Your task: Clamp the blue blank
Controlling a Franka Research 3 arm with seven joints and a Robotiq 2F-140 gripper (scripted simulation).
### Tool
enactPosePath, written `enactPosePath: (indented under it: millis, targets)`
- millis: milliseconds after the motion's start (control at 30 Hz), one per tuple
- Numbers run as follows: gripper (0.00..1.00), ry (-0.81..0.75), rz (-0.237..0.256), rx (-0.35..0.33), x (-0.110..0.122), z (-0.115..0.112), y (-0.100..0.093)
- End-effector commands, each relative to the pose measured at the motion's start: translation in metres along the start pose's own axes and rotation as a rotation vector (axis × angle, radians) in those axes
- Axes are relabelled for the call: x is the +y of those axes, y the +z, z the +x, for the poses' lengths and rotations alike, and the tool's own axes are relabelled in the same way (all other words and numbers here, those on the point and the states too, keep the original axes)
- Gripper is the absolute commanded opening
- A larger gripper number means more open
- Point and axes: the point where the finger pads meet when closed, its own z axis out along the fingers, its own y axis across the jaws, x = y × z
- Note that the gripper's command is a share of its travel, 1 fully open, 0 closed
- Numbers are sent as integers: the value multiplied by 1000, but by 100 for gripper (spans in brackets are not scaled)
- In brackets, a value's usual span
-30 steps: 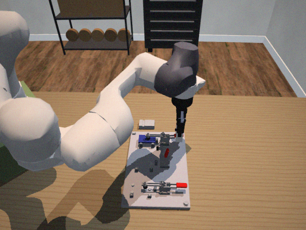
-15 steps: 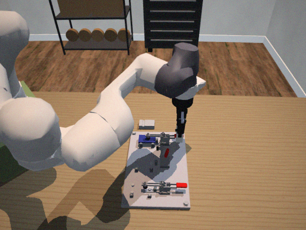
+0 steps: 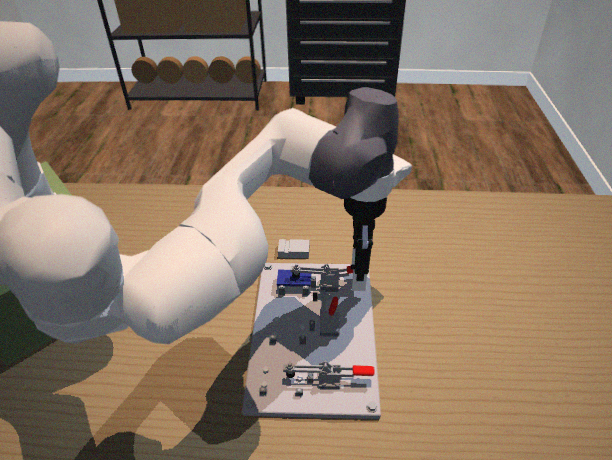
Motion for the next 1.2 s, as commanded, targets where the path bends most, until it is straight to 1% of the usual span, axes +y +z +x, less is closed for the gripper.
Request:
enactPosePath:
  millis: [0,433,600,667,867,933,1000,1167]
  targets:
    - [28,-4,1,1,-1,0,1]
    - [28,-4,1,1,-1,0,1]
    - [28,-4,1,1,-1,0,-3]
    - [28,-4,1,1,-1,0,-10]
    - [28,-4,1,1,-1,0,-39]
    - [28,-4,1,1,-1,0,-45]
    - [28,-4,1,1,-1,0,-49]
    - [28,-4,1,1,-1,0,-49]
